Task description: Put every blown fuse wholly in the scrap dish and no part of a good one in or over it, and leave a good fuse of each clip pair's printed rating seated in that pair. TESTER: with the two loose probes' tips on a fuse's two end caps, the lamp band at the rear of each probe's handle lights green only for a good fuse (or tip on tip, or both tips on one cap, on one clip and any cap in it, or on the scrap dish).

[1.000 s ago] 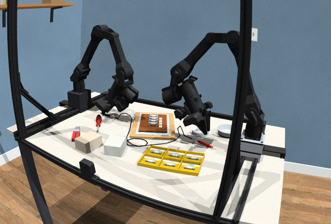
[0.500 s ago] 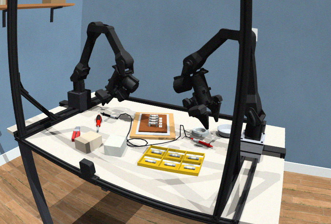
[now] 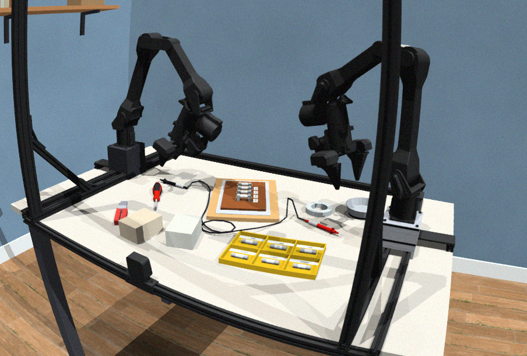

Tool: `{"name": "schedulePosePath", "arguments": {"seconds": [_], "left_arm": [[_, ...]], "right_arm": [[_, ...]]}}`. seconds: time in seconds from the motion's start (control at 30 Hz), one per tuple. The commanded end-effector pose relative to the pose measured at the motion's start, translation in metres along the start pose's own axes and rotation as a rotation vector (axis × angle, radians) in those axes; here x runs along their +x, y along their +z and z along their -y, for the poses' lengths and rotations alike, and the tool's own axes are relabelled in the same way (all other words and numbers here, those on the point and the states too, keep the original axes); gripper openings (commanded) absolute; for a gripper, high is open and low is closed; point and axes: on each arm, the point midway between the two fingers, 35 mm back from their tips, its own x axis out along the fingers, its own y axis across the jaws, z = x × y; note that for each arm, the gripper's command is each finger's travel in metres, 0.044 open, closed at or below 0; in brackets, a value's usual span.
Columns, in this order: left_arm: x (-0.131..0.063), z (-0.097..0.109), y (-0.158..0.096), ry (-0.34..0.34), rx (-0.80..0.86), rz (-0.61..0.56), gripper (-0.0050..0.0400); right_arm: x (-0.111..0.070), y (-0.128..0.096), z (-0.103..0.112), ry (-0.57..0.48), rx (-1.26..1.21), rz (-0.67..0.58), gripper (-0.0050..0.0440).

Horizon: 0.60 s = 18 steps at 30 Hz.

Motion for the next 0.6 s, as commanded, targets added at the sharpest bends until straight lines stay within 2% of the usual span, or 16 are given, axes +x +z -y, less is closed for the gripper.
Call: {"name": "schedulePosePath", "arguments": {"seconds": [0.0, 0.17, 0.57], "left_arm": [[-0.008, -0.011, -0.007, -0.012, -0.056, 0.048, 0.04], [-0.014, -0.028, -0.017, -0.034, -0.141, 0.095, 0.04], [-0.025, -0.061, -0.036, -0.078, -0.305, 0.187, 0.04]], "right_arm": [[-0.009, -0.003, 0.014, 0.012, 0.056, 0.046, 0.04], [-0.023, -0.001, 0.032, 0.035, 0.141, 0.112, 0.04], [-0.042, -0.005, 0.067, 0.082, 0.31, 0.211, 0.04]]}}
